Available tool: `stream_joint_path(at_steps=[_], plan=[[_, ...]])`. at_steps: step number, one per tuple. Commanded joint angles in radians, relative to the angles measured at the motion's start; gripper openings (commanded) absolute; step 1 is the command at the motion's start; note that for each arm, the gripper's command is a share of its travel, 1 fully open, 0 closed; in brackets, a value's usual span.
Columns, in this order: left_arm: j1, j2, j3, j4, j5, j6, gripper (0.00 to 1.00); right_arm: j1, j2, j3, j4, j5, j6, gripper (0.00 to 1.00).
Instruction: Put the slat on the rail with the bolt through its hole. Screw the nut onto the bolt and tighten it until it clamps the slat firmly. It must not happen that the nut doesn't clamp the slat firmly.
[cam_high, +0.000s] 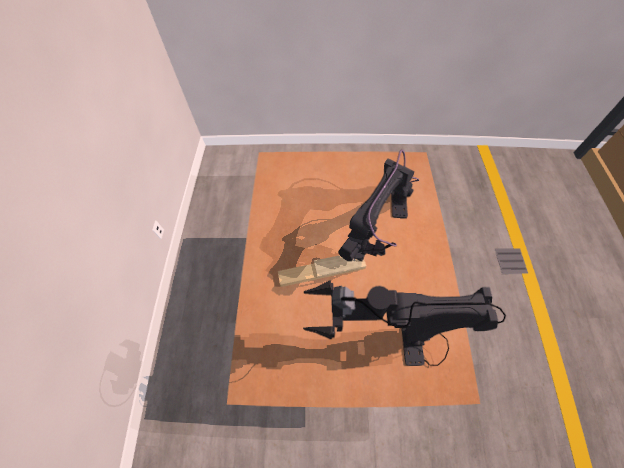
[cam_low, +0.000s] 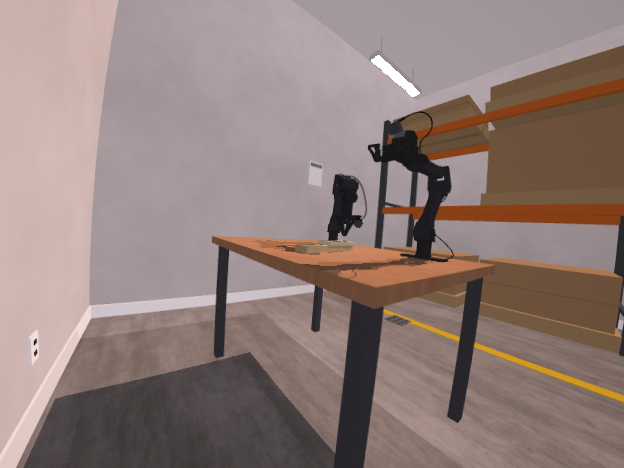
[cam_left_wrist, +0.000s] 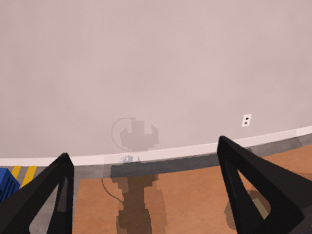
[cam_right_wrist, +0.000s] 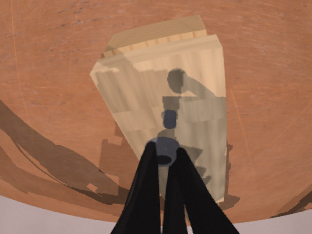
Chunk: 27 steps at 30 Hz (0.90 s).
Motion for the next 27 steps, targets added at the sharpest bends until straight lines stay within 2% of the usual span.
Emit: stream_joint_path(at_steps=[1,27], plan=[[0.006,-0.01,0.004,0.012,0.012,0.003,1.0,0.007,-0.035,0.017,-0.007,-0.003,0.006,0.12],[0.006,-0.01,0.004,0.012,0.012,0.003,1.0,0.007,-0.017,-0.032,0.051,-0.003,0.006,0.12]])
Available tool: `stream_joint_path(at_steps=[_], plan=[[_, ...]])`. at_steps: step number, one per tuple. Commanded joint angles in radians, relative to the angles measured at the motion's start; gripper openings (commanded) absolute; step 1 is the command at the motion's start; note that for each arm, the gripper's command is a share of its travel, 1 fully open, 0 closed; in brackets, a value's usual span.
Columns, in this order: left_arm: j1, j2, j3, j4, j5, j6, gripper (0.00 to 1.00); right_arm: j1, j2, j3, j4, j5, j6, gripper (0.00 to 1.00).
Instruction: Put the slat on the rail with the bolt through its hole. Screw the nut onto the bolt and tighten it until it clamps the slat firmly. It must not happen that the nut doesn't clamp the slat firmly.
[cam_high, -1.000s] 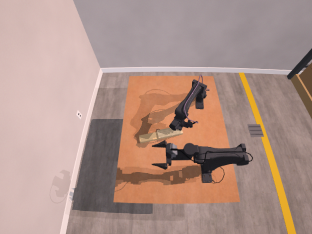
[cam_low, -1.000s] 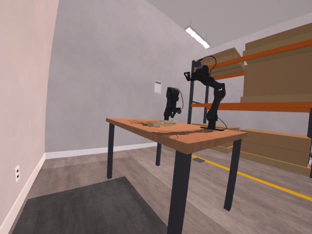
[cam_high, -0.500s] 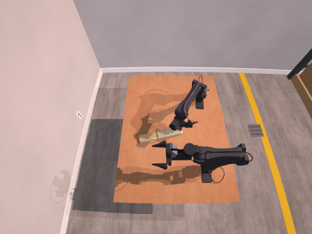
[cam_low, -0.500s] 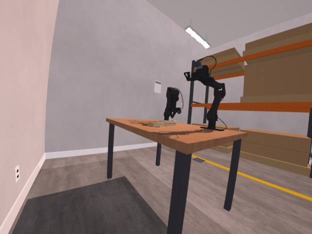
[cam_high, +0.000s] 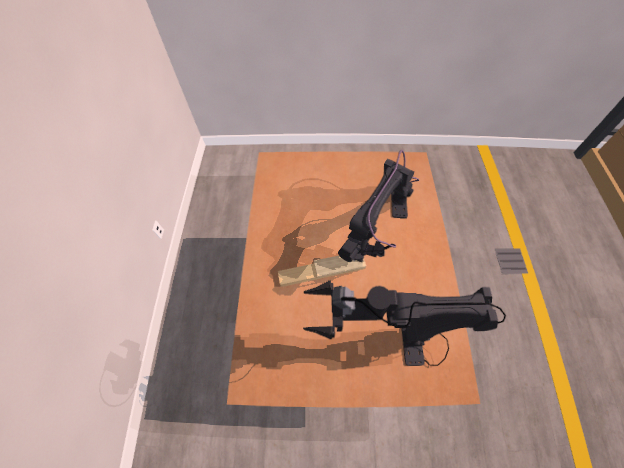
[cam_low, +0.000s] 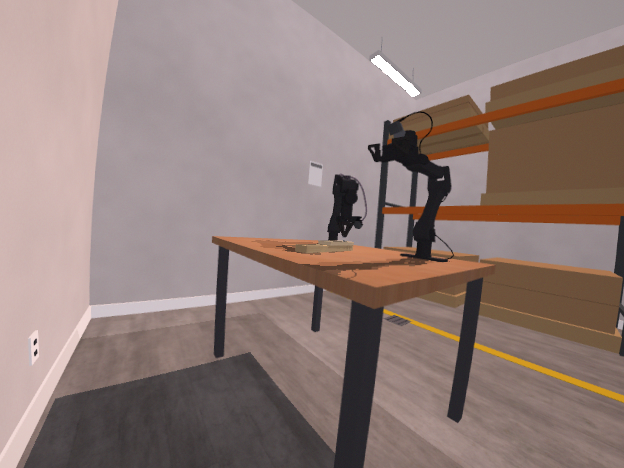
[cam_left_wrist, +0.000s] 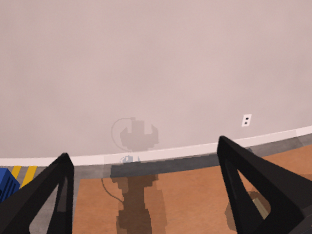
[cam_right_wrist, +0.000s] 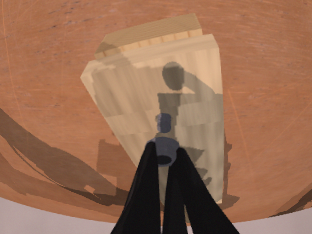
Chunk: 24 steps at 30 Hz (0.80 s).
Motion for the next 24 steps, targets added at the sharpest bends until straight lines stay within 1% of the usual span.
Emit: stream_joint_path(at_steps=[1,24], plan=[[0.006,-0.01,0.004,0.012,0.012,0.003,1.0,0.007,-0.017,-0.015,0.019,-0.003,0.006,0.12],[0.006,-0.01,0.004,0.012,0.012,0.003,1.0,0.007,-0.011,-0.056,0.067,-0.003,0.006,0.12]])
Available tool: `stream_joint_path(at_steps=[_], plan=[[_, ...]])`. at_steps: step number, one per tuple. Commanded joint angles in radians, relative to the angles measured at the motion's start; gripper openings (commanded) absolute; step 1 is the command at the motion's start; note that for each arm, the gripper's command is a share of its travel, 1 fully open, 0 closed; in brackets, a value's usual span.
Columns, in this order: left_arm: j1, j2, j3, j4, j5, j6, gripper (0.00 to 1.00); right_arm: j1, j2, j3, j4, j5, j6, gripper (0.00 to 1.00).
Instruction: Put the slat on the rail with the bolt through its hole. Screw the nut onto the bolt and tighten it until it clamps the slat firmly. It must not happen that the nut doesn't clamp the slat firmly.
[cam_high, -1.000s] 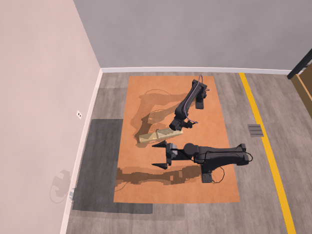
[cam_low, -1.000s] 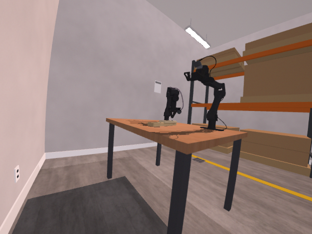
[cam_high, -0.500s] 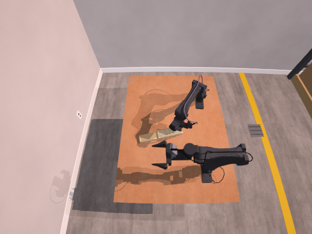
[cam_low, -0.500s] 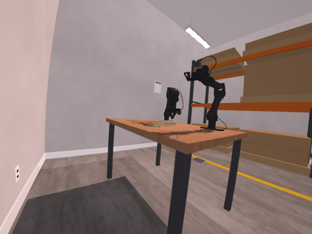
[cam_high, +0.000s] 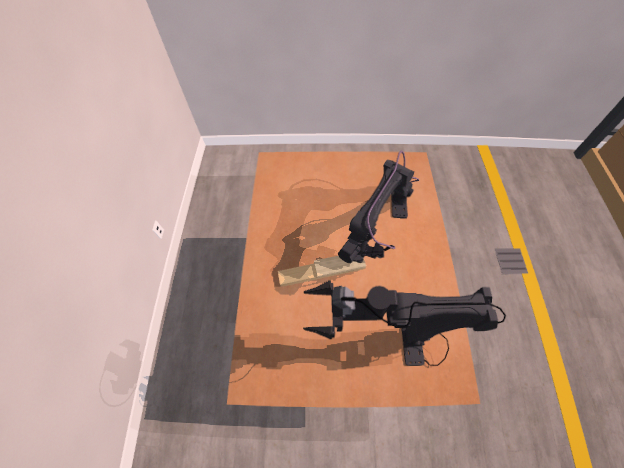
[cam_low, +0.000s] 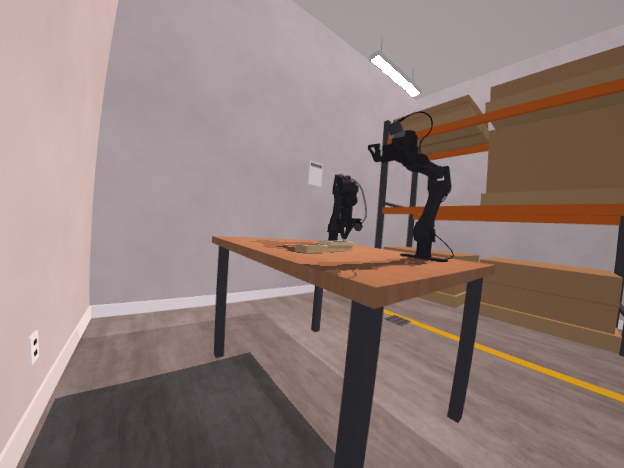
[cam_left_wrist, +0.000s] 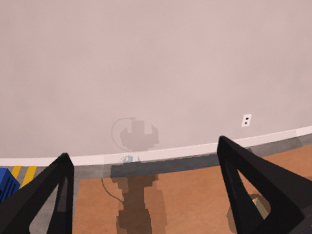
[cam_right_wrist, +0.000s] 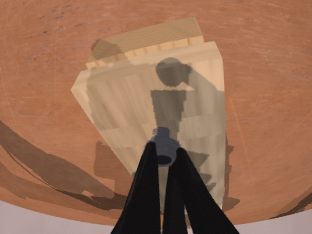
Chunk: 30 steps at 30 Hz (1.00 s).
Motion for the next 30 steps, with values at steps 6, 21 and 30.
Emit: stream_joint_path(at_steps=[6,21,30], plan=[[0.006,-0.01,0.004,0.012,0.012,0.003,1.0,0.007,-0.009,-0.026,0.031,-0.003,0.006,0.12],[0.006,-0.01,0.004,0.012,0.012,0.003,1.0,0.007,-0.001,-0.056,0.063,-0.009,0.008,0.12],[0.006,-0.01,0.004,0.012,0.012,0.003,1.0,0.007,-0.001,-0.059,0.066,-0.012,0.011,0.12]])
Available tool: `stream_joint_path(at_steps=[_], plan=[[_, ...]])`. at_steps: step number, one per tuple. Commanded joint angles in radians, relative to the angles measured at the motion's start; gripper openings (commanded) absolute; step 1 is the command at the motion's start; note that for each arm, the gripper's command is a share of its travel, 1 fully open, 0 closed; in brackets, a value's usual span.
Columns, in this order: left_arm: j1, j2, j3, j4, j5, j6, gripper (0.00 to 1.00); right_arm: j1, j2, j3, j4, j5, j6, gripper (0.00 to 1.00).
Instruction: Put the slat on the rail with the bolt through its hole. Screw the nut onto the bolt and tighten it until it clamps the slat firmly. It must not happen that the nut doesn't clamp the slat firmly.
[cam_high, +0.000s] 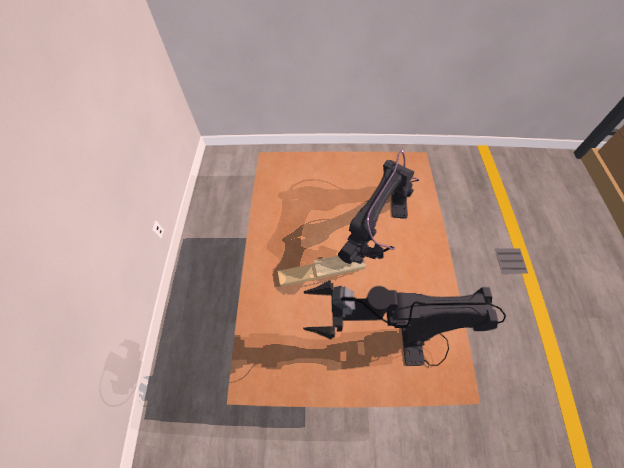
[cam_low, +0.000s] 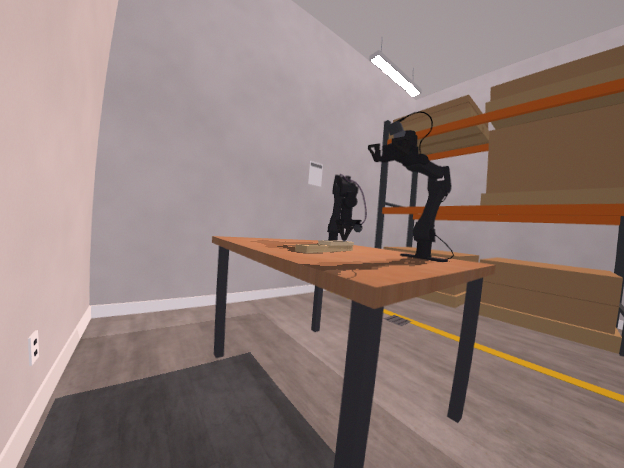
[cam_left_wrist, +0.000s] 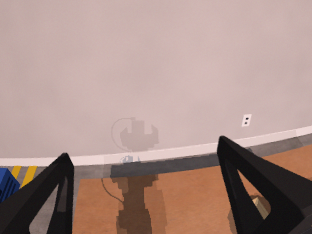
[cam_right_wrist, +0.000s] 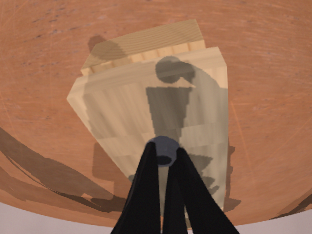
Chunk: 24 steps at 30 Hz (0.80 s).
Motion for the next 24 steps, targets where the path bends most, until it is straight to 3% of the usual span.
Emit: stream_joint_path(at_steps=[1,24], plan=[[0.006,-0.01,0.004,0.012,0.012,0.003,1.0,0.007,0.001,-0.031,0.032,-0.013,0.008,0.12],[0.006,-0.01,0.004,0.012,0.012,0.003,1.0,0.007,-0.005,-0.014,0.014,-0.013,0.009,0.12]])
